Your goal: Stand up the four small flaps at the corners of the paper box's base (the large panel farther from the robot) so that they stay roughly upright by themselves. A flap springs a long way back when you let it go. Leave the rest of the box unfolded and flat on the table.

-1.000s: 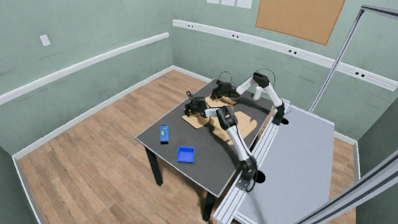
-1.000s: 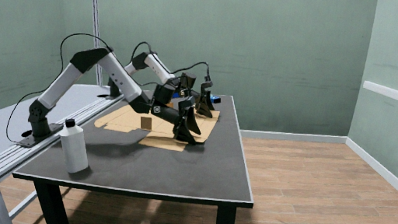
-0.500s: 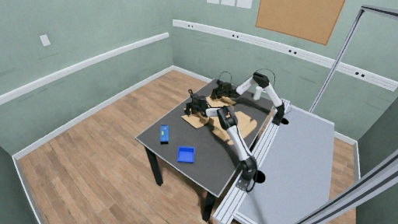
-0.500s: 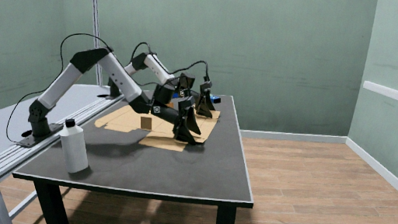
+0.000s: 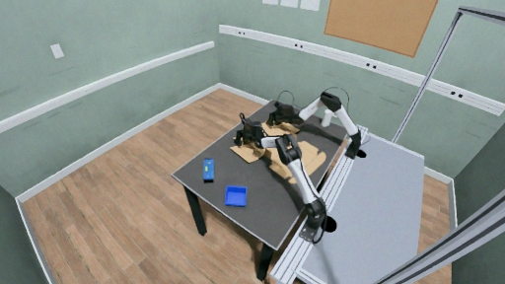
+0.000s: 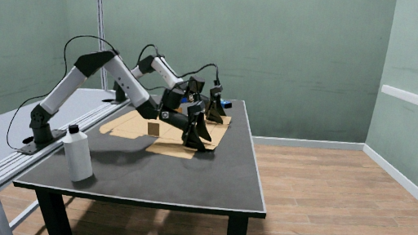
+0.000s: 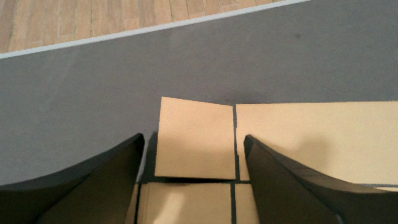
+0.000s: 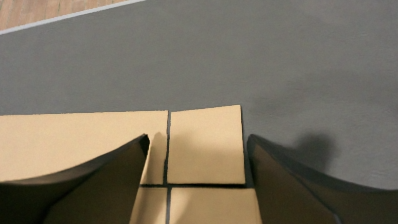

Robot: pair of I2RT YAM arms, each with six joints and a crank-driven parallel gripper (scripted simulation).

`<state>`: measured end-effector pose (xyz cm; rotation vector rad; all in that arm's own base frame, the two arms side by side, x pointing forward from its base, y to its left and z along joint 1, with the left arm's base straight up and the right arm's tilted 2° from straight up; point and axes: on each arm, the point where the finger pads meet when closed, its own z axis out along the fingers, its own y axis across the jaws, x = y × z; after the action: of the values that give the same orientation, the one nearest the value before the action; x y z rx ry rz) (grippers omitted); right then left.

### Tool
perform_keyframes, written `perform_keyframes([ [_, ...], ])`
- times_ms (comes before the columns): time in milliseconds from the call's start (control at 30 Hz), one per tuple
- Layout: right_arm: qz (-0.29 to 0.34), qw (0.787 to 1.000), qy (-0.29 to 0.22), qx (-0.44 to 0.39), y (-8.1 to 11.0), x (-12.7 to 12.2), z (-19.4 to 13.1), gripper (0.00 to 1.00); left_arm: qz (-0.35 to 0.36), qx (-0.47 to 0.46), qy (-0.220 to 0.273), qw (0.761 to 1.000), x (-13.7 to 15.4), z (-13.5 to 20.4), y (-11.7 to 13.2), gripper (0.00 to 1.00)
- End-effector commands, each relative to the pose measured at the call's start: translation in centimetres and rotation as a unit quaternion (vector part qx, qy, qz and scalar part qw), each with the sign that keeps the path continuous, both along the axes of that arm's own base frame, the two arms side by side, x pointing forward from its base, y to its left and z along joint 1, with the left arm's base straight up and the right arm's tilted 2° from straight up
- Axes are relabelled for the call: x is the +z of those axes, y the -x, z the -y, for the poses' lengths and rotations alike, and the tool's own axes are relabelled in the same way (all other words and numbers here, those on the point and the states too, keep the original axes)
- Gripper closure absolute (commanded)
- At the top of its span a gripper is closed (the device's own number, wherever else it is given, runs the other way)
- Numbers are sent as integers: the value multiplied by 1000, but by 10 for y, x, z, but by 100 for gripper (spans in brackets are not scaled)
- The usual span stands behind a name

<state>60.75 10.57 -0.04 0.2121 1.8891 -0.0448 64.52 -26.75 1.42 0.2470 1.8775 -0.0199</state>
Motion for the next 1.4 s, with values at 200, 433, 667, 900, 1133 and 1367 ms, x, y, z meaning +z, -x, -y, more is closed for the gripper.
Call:
perform_keyframes([
  [200,-14,1000,-2,8,0,-18,-15,19,-14,-1,-15,1000,-21,1,1,19],
  [433,-14,1000,-2,7,0,-18,-17,19,-14,-1,-15,1000,-21,1,1,19],
  [667,-14,1000,-3,10,-1,-12,-20,19,-14,-1,-15,1000,-21,1,1,19],
  [900,-14,1000,-2,9,-1,-10,-21,19,-14,-1,-15,1000,-21,1,1,19],
  [1133,7,1000,-8,5,-6,18,-24,19,-14,-1,-15,1000,-21,2,1,19],
  [1367,18,1000,-12,5,-7,35,-28,19,-15,-3,-14,1000,-21,2,1,19],
])
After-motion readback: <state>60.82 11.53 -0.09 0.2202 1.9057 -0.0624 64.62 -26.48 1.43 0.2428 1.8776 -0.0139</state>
